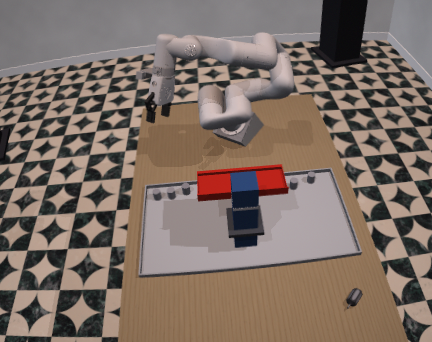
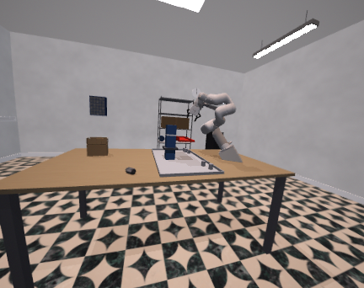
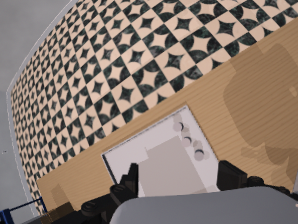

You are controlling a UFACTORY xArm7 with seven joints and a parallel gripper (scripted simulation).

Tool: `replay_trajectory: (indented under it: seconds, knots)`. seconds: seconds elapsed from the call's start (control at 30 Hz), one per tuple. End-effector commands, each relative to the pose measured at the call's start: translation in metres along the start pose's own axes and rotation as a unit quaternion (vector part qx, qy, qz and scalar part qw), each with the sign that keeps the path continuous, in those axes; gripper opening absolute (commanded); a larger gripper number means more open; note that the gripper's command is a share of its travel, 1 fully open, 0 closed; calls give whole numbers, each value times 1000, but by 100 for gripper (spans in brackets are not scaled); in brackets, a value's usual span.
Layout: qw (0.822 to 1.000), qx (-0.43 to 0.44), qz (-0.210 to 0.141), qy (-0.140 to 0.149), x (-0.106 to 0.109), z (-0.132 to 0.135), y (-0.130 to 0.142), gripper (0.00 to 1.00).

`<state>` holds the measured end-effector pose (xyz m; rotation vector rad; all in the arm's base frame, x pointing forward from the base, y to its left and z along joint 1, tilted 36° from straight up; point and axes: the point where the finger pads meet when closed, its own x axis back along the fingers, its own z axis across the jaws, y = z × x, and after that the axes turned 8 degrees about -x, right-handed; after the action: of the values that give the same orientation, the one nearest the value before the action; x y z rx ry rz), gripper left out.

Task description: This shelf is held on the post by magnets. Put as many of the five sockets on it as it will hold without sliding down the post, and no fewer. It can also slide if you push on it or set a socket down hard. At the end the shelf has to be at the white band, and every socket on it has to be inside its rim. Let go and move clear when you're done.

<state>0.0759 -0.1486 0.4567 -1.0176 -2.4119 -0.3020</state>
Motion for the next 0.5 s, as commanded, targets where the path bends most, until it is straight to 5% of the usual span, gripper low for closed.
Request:
replay_trajectory:
  seconds: [0.0, 0.17, 0.23, 0.47]
  knots:
    - [1000, 7, -4, 4, 4, 2, 9, 100]
    - [1000, 7, -4, 4, 4, 2, 9, 100]
    - [997, 69, -20, 36, 18, 19, 55, 100]
    - [997, 69, -20, 36, 18, 19, 55, 100]
